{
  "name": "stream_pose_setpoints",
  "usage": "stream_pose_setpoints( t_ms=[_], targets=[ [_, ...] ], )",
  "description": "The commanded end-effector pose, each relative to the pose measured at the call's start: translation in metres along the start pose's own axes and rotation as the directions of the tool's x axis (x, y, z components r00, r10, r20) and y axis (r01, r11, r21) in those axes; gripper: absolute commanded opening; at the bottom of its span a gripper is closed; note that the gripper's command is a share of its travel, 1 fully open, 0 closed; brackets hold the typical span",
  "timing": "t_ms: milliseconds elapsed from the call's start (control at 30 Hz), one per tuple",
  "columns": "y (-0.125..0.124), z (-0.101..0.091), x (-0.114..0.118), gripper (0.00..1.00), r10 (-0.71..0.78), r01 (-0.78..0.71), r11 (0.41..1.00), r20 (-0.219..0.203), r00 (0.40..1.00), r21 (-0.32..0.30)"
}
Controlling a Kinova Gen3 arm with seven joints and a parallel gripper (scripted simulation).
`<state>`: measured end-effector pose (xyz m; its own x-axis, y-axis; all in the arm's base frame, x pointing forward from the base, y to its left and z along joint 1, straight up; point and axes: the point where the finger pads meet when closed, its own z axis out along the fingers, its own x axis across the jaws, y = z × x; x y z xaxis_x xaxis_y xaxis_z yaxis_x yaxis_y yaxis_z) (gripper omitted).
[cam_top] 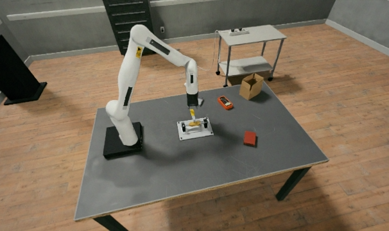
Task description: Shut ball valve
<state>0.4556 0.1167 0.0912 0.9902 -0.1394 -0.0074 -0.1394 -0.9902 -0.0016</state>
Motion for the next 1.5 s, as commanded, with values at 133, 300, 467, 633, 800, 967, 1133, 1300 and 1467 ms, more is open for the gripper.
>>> stream_pose_setpoints(
  t_ms=[133, 300, 467, 633, 800, 967, 1133, 1300, 1467],
  targets=[
    [-0.003, -0.026, 0.001, 1.00, -0.005, 0.005, 1.000, -0.006, 1.000, 0.002],
    [-0.003, -0.038, 0.001, 1.00, -0.005, 0.005, 1.000, -0.006, 1.000, 0.002],
    [-0.003, -0.042, 0.001, 1.00, -0.005, 0.005, 1.000, -0.006, 1.000, 0.002],
    [-0.002, -0.045, 0.000, 1.00, -0.004, 0.004, 1.000, -0.004, 1.000, 0.001],
    [-0.002, -0.045, 0.000, 0.00, -0.003, 0.003, 1.000, -0.003, 1.000, 0.001],
    [-0.002, -0.045, 0.000, 0.00, -0.003, 0.003, 1.000, -0.003, 1.000, 0.001],
    [-0.002, -0.045, 0.000, 0.00, -0.003, 0.003, 1.000, -0.003, 1.000, 0.001],
    [-0.002, -0.045, 0.000, 0.00, -0.003, 0.003, 1.000, -0.003, 1.000, 0.001],
    [-0.002, -0.045, 0.000, 0.00, -0.003, 0.003, 1.000, -0.003, 1.000, 0.001]
  ],
)
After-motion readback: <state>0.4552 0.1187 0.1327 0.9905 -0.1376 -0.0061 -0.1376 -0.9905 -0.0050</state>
